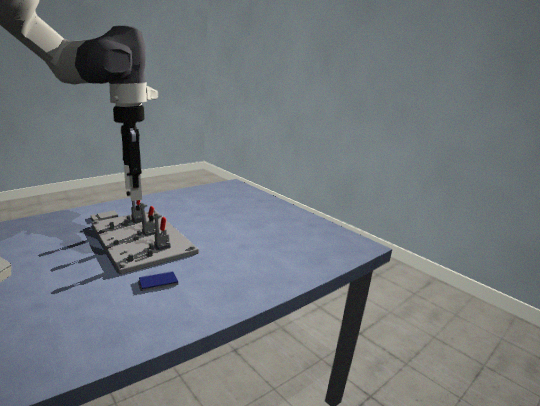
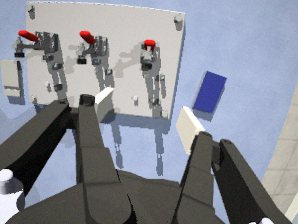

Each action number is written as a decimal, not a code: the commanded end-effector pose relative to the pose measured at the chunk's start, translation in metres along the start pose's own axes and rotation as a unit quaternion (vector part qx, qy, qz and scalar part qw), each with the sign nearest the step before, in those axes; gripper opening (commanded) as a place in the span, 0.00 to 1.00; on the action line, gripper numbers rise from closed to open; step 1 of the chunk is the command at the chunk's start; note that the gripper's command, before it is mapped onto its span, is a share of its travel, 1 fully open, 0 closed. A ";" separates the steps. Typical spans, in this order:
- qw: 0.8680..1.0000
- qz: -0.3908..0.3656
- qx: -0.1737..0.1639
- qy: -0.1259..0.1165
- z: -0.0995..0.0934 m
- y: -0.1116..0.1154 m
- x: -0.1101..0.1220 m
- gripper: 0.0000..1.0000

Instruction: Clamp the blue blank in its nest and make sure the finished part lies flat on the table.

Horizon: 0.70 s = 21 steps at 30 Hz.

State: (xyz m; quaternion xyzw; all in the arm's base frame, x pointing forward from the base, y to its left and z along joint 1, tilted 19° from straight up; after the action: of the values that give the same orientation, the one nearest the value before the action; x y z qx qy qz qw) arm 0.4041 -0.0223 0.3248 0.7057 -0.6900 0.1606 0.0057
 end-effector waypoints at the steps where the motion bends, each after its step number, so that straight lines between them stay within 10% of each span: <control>1: 0.997 -0.071 -0.006 0.008 0.001 0.005 0.054 0.58; 21: 0.997 -0.071 -0.006 0.008 -0.001 0.006 0.142 0.58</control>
State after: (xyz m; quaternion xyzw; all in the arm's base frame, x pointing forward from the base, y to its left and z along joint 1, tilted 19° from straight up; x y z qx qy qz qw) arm 0.3991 -0.1569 0.3577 0.7296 -0.6640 0.1628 0.0168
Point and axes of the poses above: the point where the finger pads meet when closed, its own z axis out along the fingers, its own x axis across the jaws, y = z × x, the point moved 7 cm from there along -z, back along the fingers, and after that the axes turned 11 degrees about -z, right-handed, at the moved point
